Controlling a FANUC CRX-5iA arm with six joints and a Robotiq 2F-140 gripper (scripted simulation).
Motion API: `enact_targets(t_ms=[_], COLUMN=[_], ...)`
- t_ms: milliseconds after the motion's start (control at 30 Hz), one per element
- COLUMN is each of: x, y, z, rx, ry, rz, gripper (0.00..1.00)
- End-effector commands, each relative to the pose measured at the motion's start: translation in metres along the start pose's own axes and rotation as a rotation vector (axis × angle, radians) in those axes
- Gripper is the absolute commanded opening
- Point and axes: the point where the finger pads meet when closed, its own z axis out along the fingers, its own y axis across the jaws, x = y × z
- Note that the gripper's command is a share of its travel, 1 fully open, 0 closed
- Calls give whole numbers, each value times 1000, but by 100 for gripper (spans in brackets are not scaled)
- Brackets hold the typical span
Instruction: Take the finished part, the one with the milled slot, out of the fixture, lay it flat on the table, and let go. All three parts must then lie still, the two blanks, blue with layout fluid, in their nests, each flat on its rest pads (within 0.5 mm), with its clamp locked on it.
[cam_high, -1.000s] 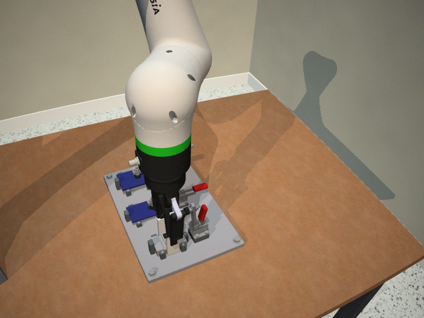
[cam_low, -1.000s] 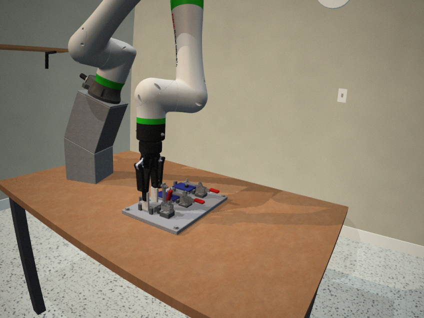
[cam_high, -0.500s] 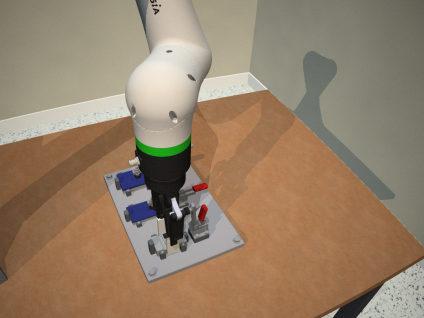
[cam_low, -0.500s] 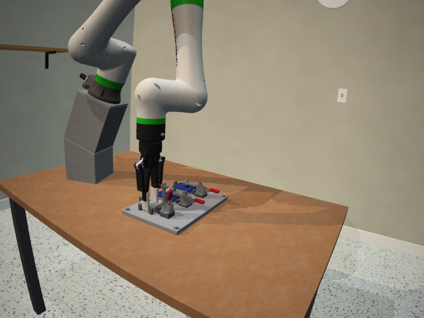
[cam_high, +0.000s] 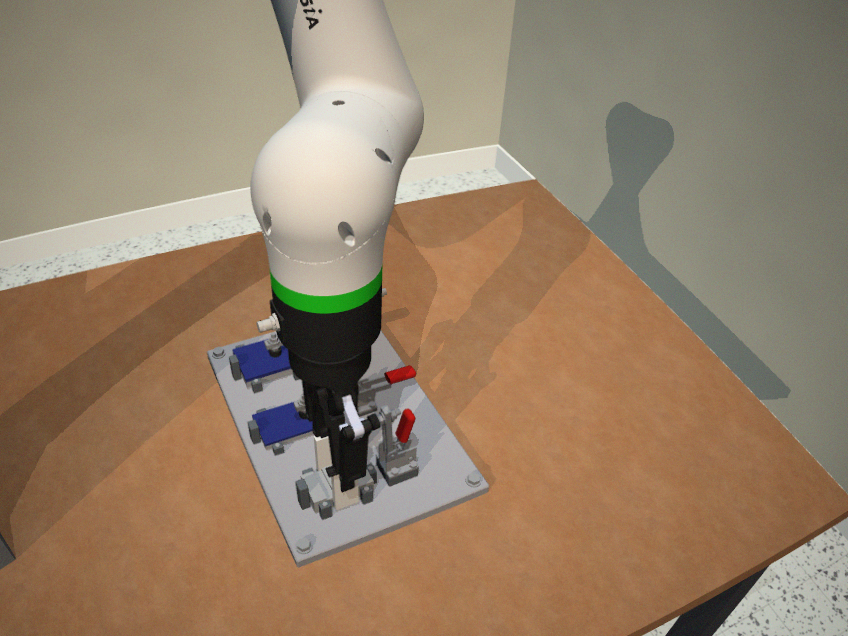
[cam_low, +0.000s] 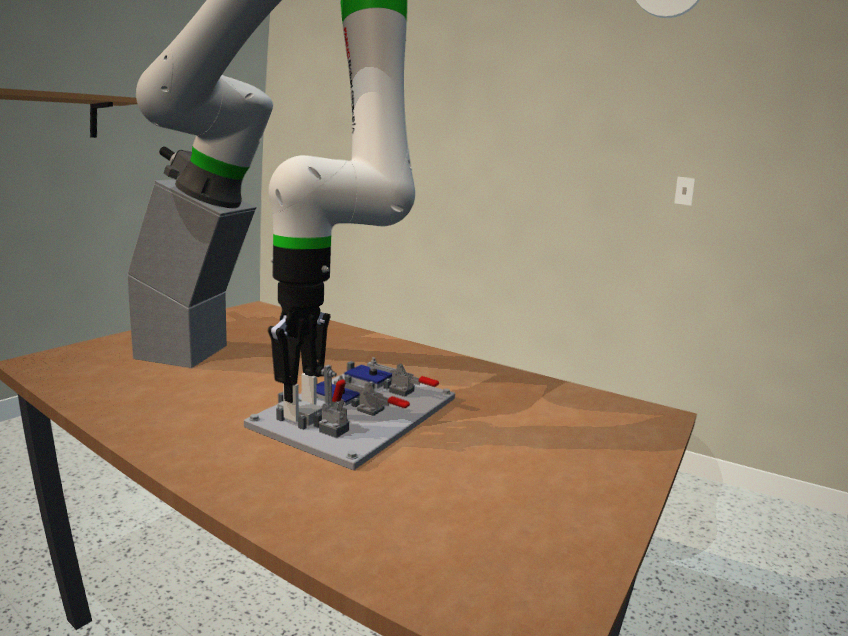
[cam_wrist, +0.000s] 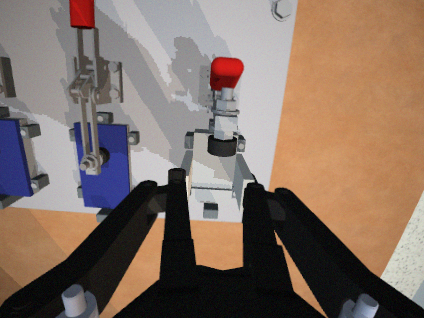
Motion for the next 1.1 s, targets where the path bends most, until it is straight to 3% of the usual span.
enact_targets(t_ms=[0,1067], x=[0,0], y=[0,0], z=[0,-15], rx=[0,0], ry=[0,0], rz=[0,0], gripper=[0,0])
